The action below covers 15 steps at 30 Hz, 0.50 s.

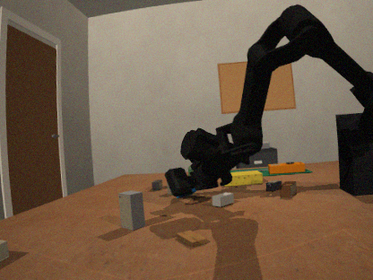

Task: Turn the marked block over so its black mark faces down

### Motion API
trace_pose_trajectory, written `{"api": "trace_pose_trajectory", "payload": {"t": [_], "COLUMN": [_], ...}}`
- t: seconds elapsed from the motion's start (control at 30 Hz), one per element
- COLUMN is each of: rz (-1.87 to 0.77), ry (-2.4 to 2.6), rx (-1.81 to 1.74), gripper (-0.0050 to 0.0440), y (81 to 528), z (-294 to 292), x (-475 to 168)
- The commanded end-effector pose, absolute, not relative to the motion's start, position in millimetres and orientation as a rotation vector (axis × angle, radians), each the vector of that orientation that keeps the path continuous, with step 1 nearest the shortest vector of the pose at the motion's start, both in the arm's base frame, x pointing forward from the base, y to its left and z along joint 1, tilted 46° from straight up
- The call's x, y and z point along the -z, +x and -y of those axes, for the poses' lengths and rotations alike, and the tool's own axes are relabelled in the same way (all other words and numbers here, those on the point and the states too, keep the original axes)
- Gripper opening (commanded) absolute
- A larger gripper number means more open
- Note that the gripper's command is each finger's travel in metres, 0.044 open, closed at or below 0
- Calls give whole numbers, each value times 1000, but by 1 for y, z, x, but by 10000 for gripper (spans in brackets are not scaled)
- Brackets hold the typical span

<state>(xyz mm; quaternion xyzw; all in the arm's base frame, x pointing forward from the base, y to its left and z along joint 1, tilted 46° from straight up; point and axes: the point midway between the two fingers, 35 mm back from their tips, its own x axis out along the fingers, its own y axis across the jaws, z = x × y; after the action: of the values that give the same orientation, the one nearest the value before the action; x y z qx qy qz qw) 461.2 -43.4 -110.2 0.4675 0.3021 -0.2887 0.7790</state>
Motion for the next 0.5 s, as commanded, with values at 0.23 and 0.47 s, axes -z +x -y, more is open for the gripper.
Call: {"api": "trace_pose_trajectory", "payload": {"t": [0.23,0.47], "rz": [-637,-639], "ry": [1016,1016], "rx": [619,619], "gripper": [249,253], "y": [466,466], "z": [43,43], "x": [106,106]}}
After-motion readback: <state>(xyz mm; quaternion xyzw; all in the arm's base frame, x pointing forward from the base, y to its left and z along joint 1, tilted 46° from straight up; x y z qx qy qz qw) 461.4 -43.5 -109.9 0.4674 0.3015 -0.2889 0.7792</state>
